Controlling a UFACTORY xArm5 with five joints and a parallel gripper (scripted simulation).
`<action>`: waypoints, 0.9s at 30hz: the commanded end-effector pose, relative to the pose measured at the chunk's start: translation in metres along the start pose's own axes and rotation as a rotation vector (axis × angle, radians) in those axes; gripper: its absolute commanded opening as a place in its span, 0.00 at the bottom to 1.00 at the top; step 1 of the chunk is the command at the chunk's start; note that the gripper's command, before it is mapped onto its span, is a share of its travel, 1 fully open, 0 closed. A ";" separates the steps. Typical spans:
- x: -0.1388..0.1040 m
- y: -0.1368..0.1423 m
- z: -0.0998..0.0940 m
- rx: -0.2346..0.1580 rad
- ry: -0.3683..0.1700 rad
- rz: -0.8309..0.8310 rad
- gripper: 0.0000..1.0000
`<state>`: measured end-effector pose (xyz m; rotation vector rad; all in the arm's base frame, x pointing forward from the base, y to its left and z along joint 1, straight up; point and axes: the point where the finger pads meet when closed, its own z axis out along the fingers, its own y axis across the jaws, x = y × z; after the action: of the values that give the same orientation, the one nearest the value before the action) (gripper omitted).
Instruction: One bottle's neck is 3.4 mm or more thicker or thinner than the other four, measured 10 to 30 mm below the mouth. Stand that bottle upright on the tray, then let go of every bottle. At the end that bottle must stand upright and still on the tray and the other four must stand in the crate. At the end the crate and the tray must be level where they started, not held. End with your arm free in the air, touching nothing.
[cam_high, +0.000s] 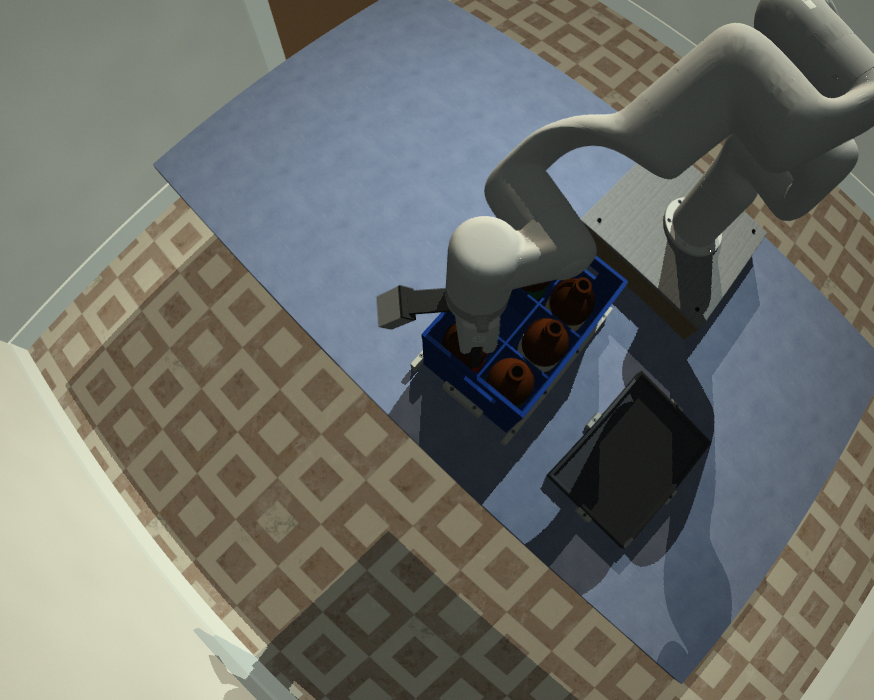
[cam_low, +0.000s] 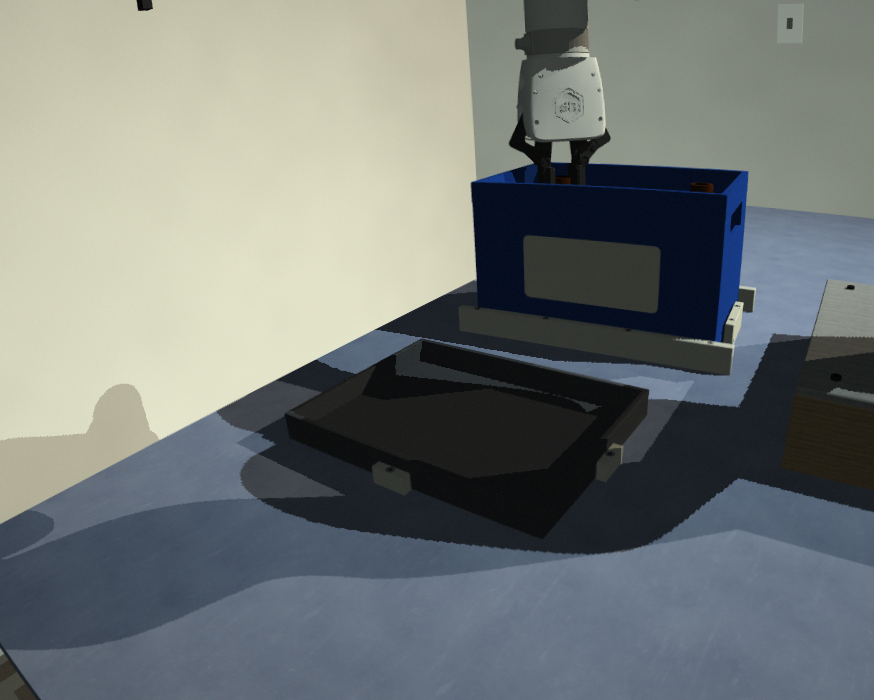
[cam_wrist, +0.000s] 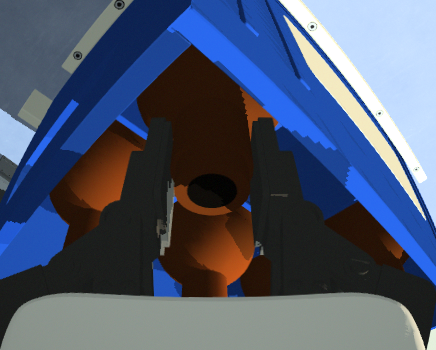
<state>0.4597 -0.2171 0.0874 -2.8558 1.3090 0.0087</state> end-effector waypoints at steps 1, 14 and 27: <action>0.001 -0.001 -0.002 0.002 0.004 0.000 0.00; 0.001 -0.001 -0.002 0.002 0.004 0.000 0.65; 0.001 -0.001 -0.002 0.002 0.004 0.000 0.65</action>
<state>0.4597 -0.2171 0.0874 -2.8558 1.3090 0.0088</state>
